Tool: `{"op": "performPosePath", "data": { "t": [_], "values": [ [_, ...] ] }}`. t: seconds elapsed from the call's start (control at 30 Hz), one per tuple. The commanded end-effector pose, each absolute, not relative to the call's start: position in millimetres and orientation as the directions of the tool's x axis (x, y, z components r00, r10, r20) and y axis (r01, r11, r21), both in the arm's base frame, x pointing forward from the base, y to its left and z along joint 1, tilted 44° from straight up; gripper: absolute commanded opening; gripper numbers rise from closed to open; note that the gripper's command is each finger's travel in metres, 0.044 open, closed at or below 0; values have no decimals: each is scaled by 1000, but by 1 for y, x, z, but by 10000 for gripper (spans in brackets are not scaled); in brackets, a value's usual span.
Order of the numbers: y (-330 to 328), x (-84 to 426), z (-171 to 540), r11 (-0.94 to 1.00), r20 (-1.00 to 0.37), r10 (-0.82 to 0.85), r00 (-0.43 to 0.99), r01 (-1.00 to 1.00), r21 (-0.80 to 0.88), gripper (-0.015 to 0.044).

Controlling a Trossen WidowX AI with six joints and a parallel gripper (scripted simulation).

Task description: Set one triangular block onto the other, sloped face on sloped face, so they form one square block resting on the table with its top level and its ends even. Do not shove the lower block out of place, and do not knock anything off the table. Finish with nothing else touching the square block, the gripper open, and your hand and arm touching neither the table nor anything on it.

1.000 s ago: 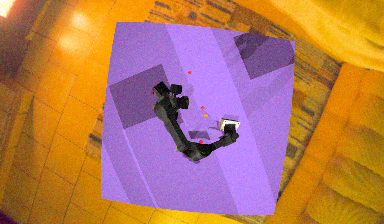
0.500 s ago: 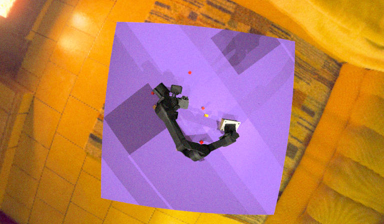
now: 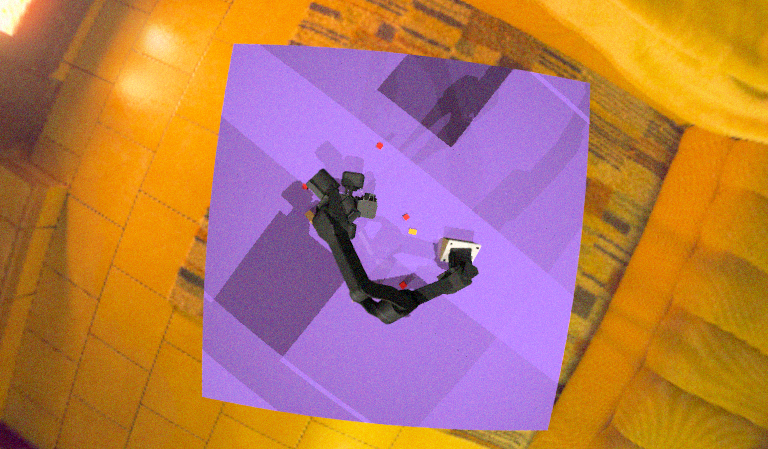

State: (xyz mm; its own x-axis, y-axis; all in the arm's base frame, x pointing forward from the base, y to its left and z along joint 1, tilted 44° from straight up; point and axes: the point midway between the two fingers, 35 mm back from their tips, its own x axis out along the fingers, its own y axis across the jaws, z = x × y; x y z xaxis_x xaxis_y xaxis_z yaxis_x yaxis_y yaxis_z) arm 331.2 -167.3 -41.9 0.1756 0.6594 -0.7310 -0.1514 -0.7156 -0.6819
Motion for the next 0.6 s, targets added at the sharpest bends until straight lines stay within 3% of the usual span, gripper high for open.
{"op": "performPosePath", "data": {
  "t": [0.0,0.57],
  "values": [
    [-162,332,-46,-710,-727,663,179,-157,-687,440],
    [-142,336,-64,-708,-725,665,179,-157,-689,440]
  ]
}}
